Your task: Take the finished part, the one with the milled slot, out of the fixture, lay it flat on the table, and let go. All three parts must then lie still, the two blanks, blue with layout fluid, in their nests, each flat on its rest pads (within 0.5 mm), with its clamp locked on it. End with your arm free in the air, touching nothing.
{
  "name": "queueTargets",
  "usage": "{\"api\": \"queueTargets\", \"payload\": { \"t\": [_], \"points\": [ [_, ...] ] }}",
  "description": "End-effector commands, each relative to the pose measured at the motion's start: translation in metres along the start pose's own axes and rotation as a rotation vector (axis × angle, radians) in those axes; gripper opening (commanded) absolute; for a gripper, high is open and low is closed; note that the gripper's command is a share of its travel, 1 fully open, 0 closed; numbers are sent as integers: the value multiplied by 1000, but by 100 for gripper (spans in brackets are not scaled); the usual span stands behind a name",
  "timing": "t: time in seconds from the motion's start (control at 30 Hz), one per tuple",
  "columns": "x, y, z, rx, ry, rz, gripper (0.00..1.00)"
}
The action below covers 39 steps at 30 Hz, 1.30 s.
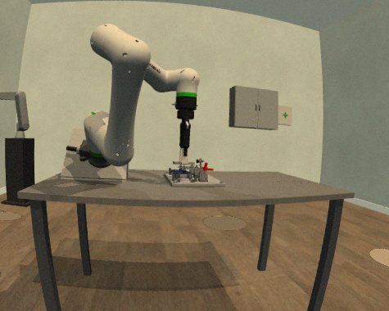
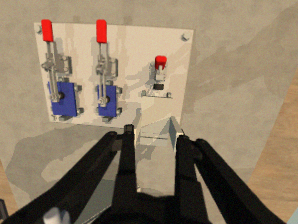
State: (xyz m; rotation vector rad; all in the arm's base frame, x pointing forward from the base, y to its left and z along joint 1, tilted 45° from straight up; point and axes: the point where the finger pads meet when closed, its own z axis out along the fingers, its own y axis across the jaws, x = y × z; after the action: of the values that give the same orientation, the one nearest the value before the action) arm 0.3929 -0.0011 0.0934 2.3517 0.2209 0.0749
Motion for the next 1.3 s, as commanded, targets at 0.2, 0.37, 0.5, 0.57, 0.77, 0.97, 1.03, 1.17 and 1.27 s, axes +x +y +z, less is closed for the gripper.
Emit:
{"api": "queueTargets", "payload": {
  "t": [0.2,0.37,0.5,0.57,0.77,0.97,1.03,1.17,1.27],
  "points": [
    [0,2,0,0,0,0,0],
    [0,6,0,0,0,0,0],
    [0,11,0,0,0,0,0],
    [0,12,0,0,0,0,0],
    [0,21,0,0,0,0,0],
    [0,33,0,0,0,0,0],
    [0,38,0,0,0,0,0],
    [0,43,0,0,0,0,0],
    [0,51,0,0,0,0,0]
  ]
}}
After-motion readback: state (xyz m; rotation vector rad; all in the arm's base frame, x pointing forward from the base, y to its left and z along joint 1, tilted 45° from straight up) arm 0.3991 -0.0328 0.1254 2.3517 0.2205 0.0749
